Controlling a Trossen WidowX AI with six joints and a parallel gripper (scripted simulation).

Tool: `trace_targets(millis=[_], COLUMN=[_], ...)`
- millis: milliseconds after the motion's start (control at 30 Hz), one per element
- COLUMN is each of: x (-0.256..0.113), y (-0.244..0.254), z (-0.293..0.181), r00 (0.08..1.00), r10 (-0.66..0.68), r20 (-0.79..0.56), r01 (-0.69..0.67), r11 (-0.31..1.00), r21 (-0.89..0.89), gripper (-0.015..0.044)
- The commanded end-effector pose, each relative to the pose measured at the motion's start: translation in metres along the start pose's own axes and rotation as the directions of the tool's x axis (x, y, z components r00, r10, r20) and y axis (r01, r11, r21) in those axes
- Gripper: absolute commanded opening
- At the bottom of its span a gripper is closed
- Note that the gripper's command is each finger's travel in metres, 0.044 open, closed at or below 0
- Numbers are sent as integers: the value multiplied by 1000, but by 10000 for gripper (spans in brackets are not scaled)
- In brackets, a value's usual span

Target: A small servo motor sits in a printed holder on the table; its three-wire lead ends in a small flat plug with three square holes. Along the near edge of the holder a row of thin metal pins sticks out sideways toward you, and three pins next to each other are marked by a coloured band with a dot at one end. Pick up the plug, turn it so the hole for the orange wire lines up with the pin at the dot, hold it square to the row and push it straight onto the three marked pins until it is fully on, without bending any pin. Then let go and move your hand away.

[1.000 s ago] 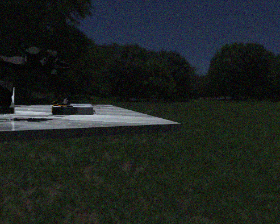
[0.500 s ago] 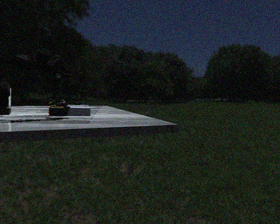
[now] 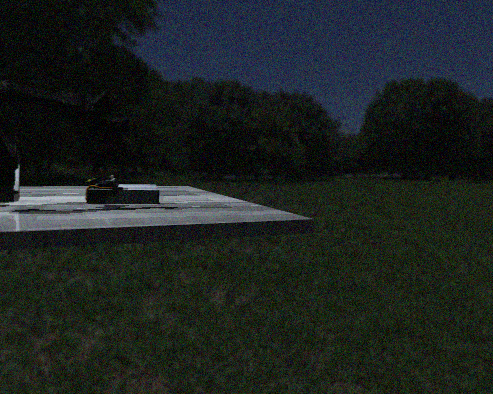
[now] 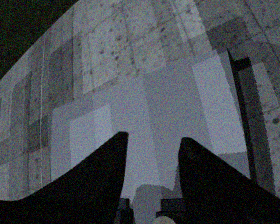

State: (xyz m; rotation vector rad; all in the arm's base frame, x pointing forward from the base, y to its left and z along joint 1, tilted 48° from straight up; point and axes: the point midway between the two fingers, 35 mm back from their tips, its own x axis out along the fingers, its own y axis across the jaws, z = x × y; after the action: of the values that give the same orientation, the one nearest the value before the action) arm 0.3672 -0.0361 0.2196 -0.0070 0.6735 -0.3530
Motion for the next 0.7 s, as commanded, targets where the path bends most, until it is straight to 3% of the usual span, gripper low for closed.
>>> trace_targets(millis=[0,333,667], x=[14,32,40], y=[-4,-14,-25], z=[-14,-39,-54], r00=[988,895,738], r10=[-89,-298,-513], r20=[-123,-333,-438], r01=[85,243,338], r11=[996,950,843], r21=[-40,-198,-418], gripper=[115,115,115])
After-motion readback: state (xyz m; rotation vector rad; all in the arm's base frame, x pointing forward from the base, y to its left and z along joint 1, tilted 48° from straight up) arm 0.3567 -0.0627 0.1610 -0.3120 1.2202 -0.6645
